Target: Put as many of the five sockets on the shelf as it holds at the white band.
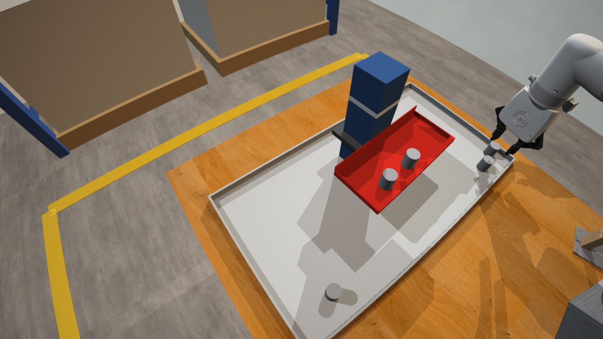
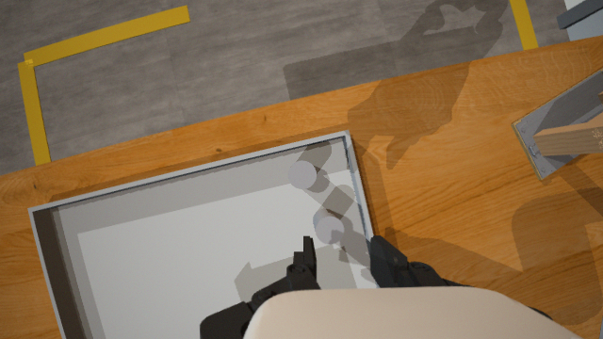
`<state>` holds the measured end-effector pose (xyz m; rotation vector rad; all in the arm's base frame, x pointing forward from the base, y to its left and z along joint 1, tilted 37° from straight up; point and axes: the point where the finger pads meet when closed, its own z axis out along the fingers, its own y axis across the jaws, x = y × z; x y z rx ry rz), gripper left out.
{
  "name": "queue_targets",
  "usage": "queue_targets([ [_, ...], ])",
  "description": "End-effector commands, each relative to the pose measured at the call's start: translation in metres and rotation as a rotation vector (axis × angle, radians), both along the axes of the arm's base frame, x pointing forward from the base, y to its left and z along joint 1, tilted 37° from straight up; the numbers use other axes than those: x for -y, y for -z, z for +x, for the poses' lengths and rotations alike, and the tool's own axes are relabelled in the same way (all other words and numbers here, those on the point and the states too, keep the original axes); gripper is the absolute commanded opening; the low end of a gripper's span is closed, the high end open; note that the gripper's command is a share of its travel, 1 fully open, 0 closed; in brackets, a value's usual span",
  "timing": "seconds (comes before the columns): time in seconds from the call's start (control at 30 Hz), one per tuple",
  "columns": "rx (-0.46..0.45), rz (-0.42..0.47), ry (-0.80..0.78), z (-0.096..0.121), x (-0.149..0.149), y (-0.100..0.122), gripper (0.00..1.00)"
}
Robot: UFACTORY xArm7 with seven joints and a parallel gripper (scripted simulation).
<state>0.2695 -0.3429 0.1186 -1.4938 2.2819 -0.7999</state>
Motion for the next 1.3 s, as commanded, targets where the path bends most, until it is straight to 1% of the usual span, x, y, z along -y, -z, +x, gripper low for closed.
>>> queue_targets([
  [0.0, 0.001, -0.002, 0.001, 0.0, 0.0, -0.001, 0.52],
  [0.1, 0.001, -0.002, 0.001, -0.004, -0.001, -0.003, 0.52],
  [0.2, 0.001, -0.002, 0.001, -0.013, -0.004, -0.009, 0.52],
  [0.27, 0.001, -0.002, 0.001, -0.013, -0.004, -0.009, 0.52],
  [0.3, 0.001, -0.002, 0.001, -0.018, -0.005, -0.011, 0.52],
  [0.43, 0.001, -0.002, 0.001, -0.042, -0.013, -0.025, 0.52],
  [0.67, 0.001, -0.002, 0.001, -0.094, -0.03, -0.056, 0.52],
  [0.77, 0.001, -0.002, 0.001, -0.113, -0.036, -0.067, 0.52],
  [0.83, 0.001, -0.002, 0.001, -0.113, -0.036, -0.067, 0.52],
  [0.93, 0.001, -0.002, 0.001, -0.127, -0.04, -0.075, 0.52],
  [1.03, 0.001, -0.002, 0.001, -0.134, -0.043, -0.079, 0.52],
  [1.27, 0.001, -0.002, 0.001, -0.136, -0.043, -0.08, 0.52],
])
